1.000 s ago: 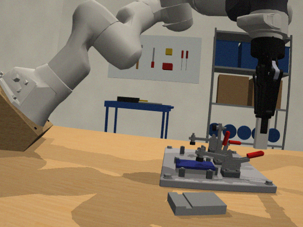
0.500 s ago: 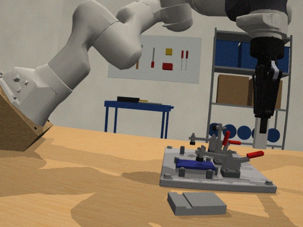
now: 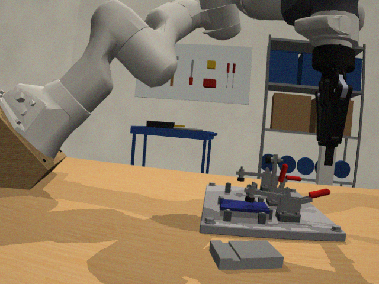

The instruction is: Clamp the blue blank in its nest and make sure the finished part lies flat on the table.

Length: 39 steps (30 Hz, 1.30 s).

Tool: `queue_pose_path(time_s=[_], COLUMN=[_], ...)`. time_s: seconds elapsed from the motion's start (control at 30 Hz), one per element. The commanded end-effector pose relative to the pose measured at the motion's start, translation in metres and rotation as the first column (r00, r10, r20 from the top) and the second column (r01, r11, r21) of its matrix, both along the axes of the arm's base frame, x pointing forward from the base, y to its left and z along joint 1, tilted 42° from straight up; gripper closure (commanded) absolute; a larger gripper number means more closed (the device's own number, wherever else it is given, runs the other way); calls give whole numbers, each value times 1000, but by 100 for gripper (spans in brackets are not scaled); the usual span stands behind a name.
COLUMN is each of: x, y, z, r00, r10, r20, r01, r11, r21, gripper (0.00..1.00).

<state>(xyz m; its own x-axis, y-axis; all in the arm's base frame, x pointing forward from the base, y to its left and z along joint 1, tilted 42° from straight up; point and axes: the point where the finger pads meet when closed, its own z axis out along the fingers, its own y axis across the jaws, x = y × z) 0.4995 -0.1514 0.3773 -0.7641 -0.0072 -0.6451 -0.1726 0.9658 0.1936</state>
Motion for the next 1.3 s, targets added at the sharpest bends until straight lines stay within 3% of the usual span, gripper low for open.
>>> queue_pose_path(time_s=[0.0, 1.27], x=[-3, -3], y=[0, 0], z=[2, 1], r00=[1000, 1000], r10=[2, 2], r20=[-3, -3], r01=[-2, -2], r11=[1000, 1000], r21=[0, 0], gripper=[100, 100])
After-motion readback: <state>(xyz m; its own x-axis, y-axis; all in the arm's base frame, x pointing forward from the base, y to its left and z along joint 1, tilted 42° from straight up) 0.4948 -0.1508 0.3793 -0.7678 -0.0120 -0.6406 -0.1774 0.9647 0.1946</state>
